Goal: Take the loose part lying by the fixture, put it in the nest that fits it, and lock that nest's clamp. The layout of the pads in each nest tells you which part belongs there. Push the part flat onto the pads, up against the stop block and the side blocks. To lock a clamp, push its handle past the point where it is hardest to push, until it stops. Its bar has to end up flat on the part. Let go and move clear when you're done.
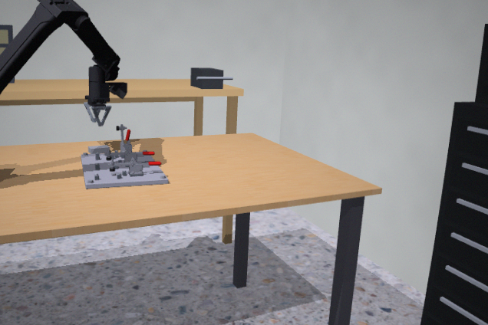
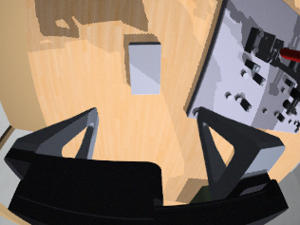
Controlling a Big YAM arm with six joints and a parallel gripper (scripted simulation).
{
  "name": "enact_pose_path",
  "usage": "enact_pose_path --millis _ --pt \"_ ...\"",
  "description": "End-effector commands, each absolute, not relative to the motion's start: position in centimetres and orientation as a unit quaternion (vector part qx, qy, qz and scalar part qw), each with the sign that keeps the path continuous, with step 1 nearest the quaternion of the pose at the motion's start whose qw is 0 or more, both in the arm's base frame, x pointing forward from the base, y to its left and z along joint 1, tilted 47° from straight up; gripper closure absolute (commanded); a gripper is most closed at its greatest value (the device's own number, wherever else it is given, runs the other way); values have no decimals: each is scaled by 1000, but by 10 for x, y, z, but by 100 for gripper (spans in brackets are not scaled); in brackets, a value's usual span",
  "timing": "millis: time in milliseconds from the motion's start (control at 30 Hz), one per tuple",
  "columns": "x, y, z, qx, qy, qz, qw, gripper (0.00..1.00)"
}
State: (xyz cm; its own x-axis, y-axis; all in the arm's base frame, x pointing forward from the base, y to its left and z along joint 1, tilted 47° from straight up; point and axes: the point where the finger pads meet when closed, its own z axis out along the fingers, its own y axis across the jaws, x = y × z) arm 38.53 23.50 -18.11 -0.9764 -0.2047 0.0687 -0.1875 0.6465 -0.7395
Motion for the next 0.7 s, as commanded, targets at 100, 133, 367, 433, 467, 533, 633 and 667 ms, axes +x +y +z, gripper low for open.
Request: enact_pose_path --millis 100,133,367,433,467,533,633,667 --pt "394 210 -210 -112 909 -402 9 8" --pt "396 208 -212 -111 909 -401 10 8" --pt "396 192 -226 -112 909 -402 8 8" --pt "396 188 -230 -112 909 -402 8 8" --pt "396 186 -232 -112 909 -402 8 8" --pt "398 183 -235 -111 909 -402 9 8" --pt "405 206 -224 -120 913 -390 33 8" --pt "404 207 -222 -122 913 -389 35 8"
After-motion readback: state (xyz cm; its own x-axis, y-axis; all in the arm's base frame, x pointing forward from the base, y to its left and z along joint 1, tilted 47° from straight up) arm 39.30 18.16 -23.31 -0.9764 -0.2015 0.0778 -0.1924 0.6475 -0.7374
